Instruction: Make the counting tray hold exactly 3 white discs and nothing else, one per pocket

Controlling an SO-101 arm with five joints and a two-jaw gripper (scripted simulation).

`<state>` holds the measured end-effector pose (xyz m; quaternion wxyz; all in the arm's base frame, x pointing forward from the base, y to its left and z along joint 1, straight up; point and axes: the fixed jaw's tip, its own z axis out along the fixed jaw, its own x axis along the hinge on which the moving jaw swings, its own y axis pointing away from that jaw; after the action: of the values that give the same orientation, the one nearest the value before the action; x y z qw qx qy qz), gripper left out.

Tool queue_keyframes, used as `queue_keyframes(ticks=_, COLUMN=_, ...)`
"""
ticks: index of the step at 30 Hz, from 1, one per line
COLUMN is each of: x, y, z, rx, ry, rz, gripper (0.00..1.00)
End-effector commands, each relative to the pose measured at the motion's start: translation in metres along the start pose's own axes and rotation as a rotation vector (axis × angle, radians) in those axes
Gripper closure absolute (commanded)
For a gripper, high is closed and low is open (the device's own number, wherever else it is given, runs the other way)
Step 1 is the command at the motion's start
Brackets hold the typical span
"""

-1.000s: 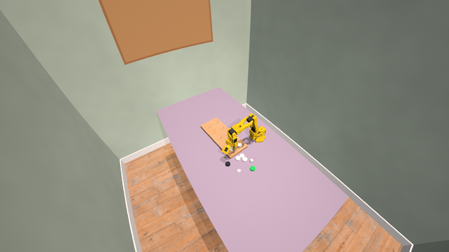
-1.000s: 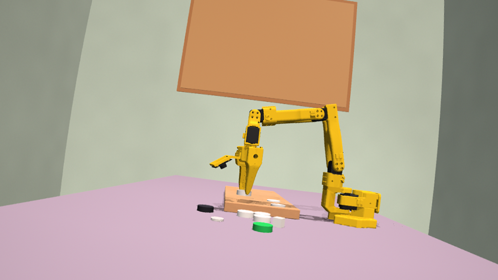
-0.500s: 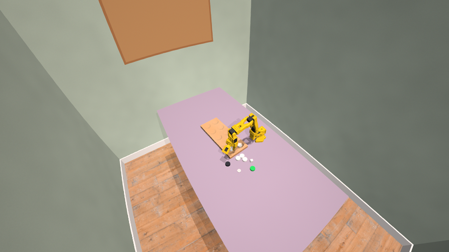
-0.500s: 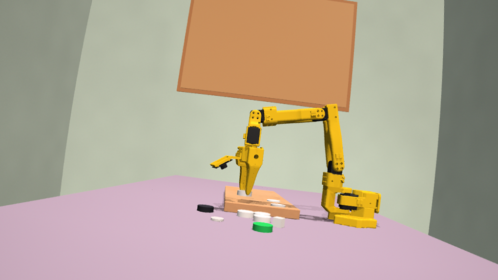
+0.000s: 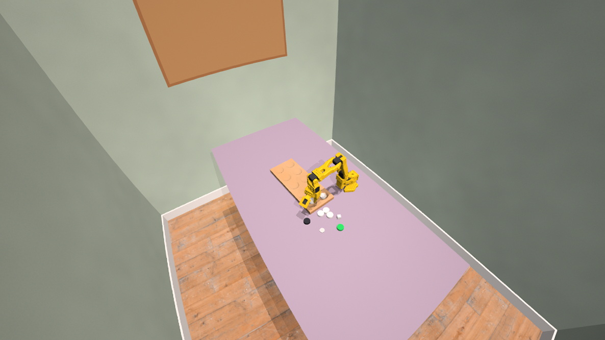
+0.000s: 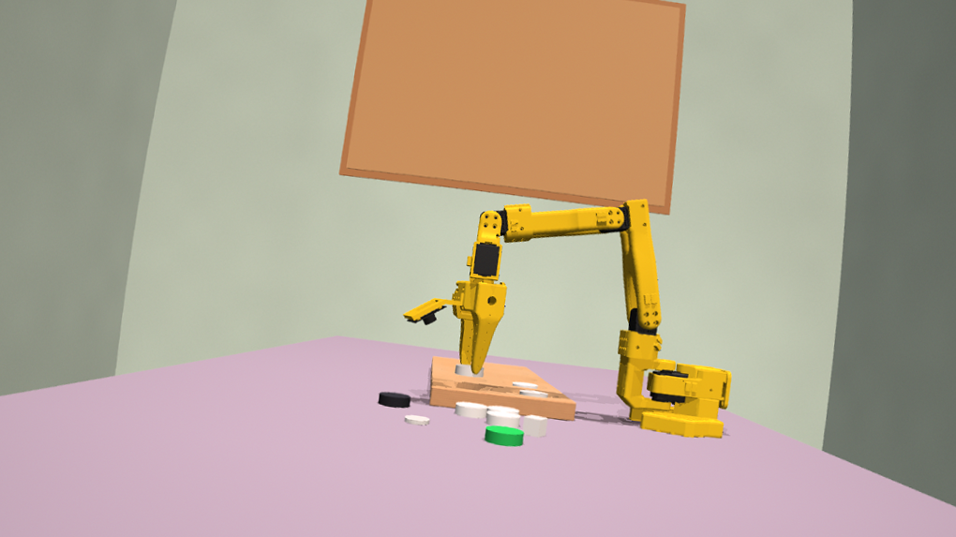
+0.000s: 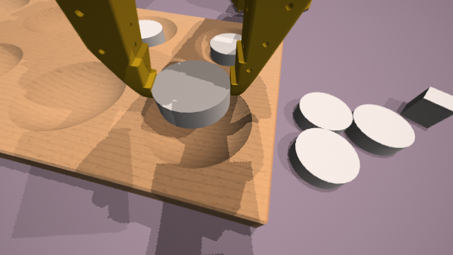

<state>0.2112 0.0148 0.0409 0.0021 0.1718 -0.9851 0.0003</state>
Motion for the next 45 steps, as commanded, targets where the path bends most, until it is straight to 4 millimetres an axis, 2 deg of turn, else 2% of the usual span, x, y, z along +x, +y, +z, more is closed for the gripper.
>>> queue_keyframes(ticks=1, x=-0.008, y=-0.002, z=-0.012, rx=0.022, ry=-0.073, rz=0.004, gripper=1.0)
queue_keyframes(ticks=17, x=-0.009, y=-0.002, z=-0.012, rx=0.022, ry=-0.072, rz=0.001, gripper=1.0)
queue_keyframes(ticks=34, x=-0.01, y=-0.002, z=0.003, rx=0.022, ry=-0.072, rz=0.001, gripper=1.0)
queue_keyframes(ticks=45, x=-0.01, y=-0.002, z=0.004, rx=0.022, ry=-0.072, rz=0.001, gripper=1.0)
